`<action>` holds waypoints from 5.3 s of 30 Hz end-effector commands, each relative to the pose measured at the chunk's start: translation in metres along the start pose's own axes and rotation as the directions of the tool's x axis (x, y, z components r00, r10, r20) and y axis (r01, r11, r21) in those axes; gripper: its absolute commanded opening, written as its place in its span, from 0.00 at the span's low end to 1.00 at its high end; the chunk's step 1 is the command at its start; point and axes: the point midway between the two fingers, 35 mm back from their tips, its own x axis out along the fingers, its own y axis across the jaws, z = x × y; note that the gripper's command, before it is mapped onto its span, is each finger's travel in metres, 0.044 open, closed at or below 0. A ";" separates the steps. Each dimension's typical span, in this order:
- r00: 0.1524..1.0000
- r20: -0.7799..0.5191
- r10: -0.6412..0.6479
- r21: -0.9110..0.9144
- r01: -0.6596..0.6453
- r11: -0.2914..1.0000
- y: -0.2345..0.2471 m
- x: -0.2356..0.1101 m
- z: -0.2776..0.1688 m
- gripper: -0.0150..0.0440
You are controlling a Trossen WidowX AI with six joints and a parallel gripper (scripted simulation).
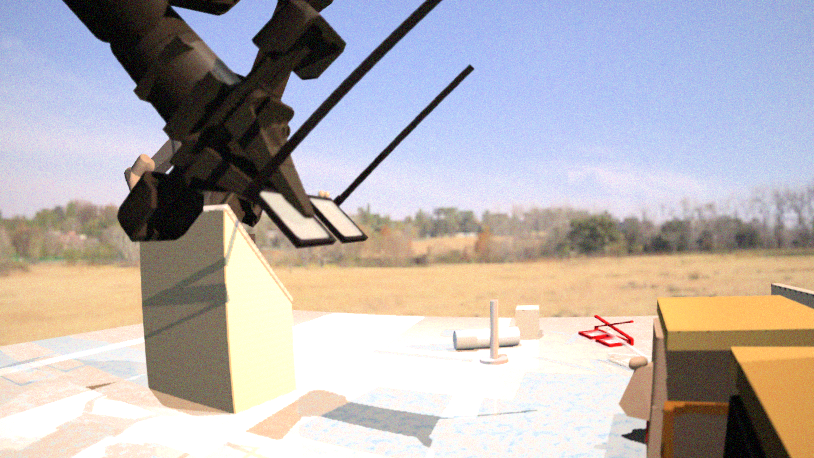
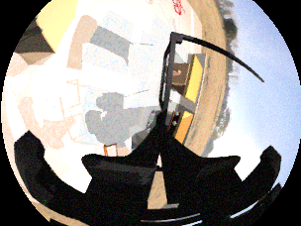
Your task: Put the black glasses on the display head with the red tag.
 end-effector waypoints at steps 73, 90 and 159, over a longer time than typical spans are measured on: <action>0.723 -0.022 0.691 0.265 -0.662 0.701 -0.011 0.097 0.128 0.25; 0.735 -0.005 0.678 0.264 -0.653 0.709 0.000 0.109 0.128 0.25; 0.736 -0.006 0.677 0.262 -0.652 0.711 -0.020 0.161 0.116 0.25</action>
